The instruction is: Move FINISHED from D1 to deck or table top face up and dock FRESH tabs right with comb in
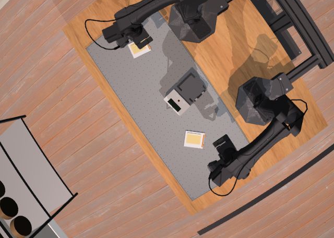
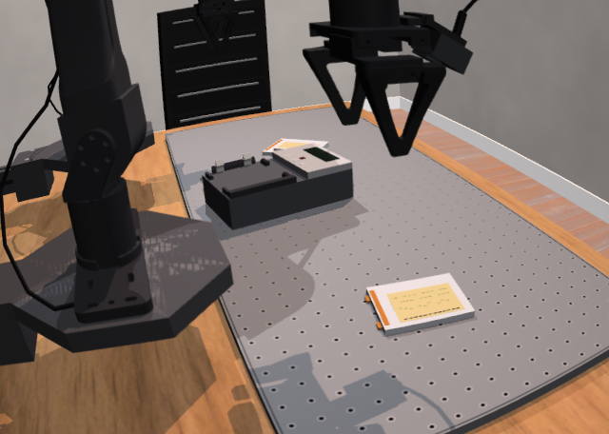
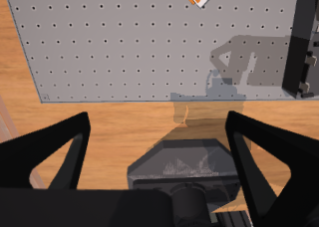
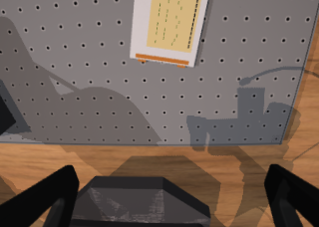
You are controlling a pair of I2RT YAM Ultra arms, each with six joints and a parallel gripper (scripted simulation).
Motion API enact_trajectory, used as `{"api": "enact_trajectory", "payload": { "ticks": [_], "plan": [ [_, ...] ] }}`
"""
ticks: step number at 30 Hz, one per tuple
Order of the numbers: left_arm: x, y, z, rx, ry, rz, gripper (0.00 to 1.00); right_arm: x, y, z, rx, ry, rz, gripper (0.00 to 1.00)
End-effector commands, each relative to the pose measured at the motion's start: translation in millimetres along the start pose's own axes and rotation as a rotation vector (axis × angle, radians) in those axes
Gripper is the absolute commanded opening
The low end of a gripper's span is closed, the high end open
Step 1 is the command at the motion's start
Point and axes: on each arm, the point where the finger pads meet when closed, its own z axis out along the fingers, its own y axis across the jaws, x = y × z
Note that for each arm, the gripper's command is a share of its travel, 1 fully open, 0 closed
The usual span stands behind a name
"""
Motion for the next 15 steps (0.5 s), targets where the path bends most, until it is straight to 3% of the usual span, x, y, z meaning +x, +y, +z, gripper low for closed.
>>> {"api": "enact_trajectory", "payload": {
  "ticks": [1, 12, 15],
  "plan": [
    [2, 0, -7, 0.001, -0.025, -0.001, 1.0, 3, -4, -12, 0.005, 0.01, 0.003, 1.0],
    [2, 0, -7, 0.001, -0.025, -0.001, 1.0, 3, -4, -12, 0.005, 0.01, 0.003, 1.0],
    [-11, -4, -1, -0.001, -0.015, 0.098, 0.98, 3, -4, -12, 0.005, 0.01, 0.003, 1.0]
  ]
}}
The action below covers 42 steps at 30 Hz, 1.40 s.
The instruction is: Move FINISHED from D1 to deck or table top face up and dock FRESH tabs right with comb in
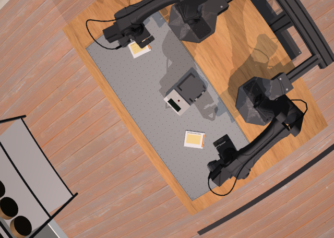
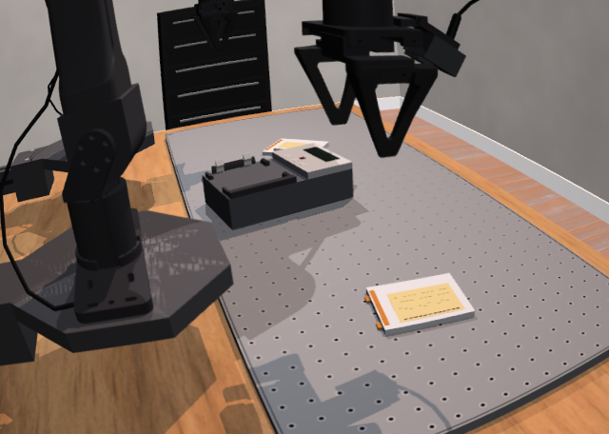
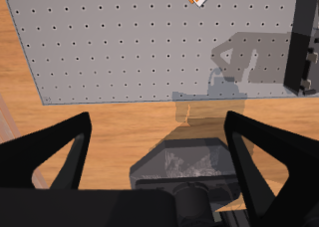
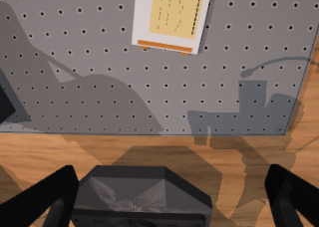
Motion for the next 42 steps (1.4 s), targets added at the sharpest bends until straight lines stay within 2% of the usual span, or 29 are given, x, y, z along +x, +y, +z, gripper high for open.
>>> {"api": "enact_trajectory", "payload": {
  "ticks": [1, 11, 13, 16, 20, 23, 34, 35, 39, 42],
  "plan": [
    [-15, -4, 1, -0.002, -0.012, 0.109, 0.98, -5, -6, -11, 0.014, -0.028, 0.008, 1.0],
    [-56, -17, 26, -0.007, 0.01, 0.391, 0.98, -5, -6, -11, 0.014, -0.028, 0.008, 1.0],
    [-56, -17, 26, -0.007, 0.01, 0.391, 0.98, -5, -6, -11, 0.014, -0.028, 0.008, 1.0],
    [-66, -22, 37, -0.007, 0.016, 0.491, 0.98, -5, -6, -11, 0.014, -0.028, 0.008, 1.0],
    [-79, -29, 50, -0.007, 0.016, 0.5, 0.98, -5, -6, -11, 0.014, -0.028, 0.008, 1.0],
    [-88, -34, 61, -0.007, 0.022, 0.6, 0.98, -5, -6, -11, 0.014, -0.028, 0.008, 1.0],
    [-110, -52, 96, -0.008, 0.028, 0.709, 0.98, -5, -6, -11, 0.014, -0.028, 0.008, 1.0],
    [-112, -54, 100, -0.008, -0.006, 0.708, 0.0, -5, -6, -11, 0.014, -0.028, 0.008, 1.0],
    [-122, -63, 115, -0.008, -0.025, 0.707, 0.0, -5, -6, -11, 0.014, -0.028, 0.008, 1.0],
    [-123, -64, 117, -0.008, -0.025, 0.707, 0.0, -5, -6, -11, 0.014, -0.028, 0.008, 1.0]
  ]
}}
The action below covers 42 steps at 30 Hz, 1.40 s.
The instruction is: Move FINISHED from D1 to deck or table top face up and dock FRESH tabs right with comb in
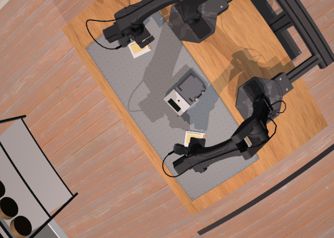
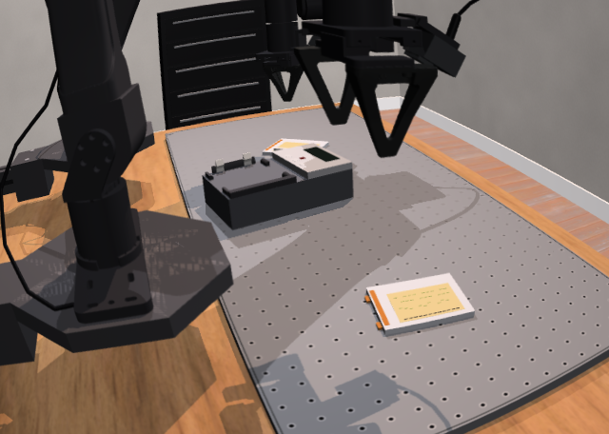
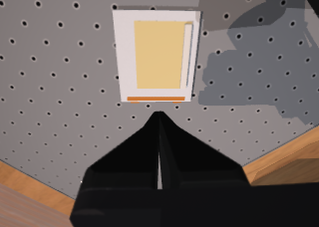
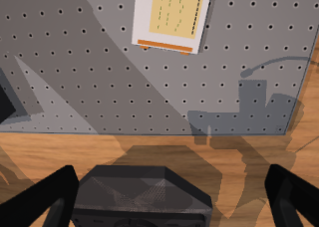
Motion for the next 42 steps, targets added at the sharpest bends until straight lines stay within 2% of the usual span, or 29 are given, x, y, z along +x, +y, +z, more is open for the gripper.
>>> {"api": "enact_trajectory", "payload": {
  "ticks": [1, 13, 20, 31, 32, 42],
  "plan": [
    [-13, 4, 1, -0.022, -0.041, 0.002, 0.0, -6, -6, -11, 0.014, -0.029, 0.008, 1.0],
    [-13, 4, 1, -0.022, -0.041, 0.002, 0.0, -6, -6, -11, 0.014, -0.029, 0.008, 1.0],
    [-15, 2, 13, -0.015, -0.019, 0.006, 0.0, -6, -6, -11, 0.014, -0.029, 0.008, 1.0],
    [-15, 1, 17, -0.015, -0.019, 0.006, 0.0, -6, -6, -11, 0.014, -0.029, 0.008, 1.0],
    [-15, 2, 16, -0.015, -0.02, 0.003, 0.98, -6, -6, -11, 0.014, -0.029, 0.008, 1.0],
    [-13, 3, 13, -0.015, -0.02, 0.003, 0.98, -6, -6, -11, 0.014, -0.029, 0.008, 1.0]
  ]
}}
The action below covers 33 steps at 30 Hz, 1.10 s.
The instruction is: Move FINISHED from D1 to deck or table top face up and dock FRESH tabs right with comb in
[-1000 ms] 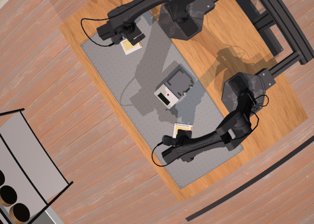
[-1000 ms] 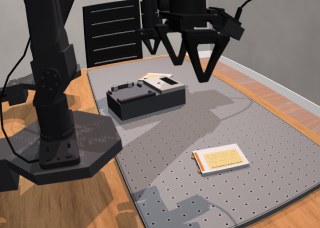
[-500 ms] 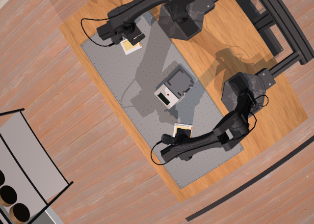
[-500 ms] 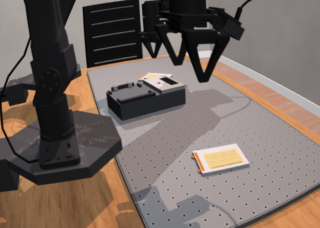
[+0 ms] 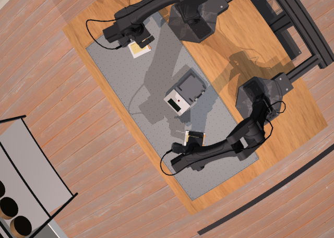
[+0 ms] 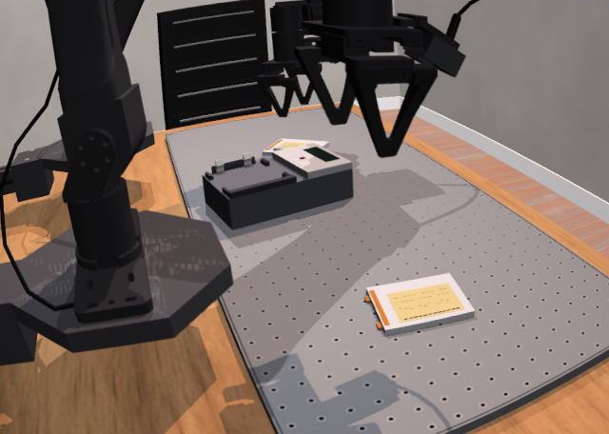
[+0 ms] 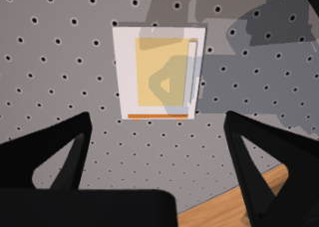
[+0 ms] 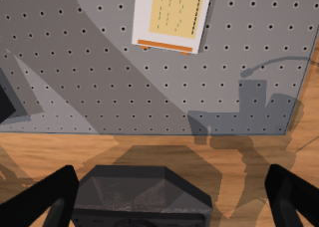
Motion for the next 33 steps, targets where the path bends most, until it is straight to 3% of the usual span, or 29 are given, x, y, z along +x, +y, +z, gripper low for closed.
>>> {"api": "enact_trajectory", "payload": {
  "ticks": [1, 33],
  "plan": [
    [-2.5, 2.0, -4.4, -0.01, -0.012, 0.0, 0.98, -5.7, -6.0, -11.3, 0.014, -0.029, 0.008, 1.0],
    [-2.0, 1.8, 3.5, -0.008, 0.004, 0.003, 0.98, -5.7, -6.0, -11.3, 0.014, -0.029, 0.008, 1.0]
  ]
}}
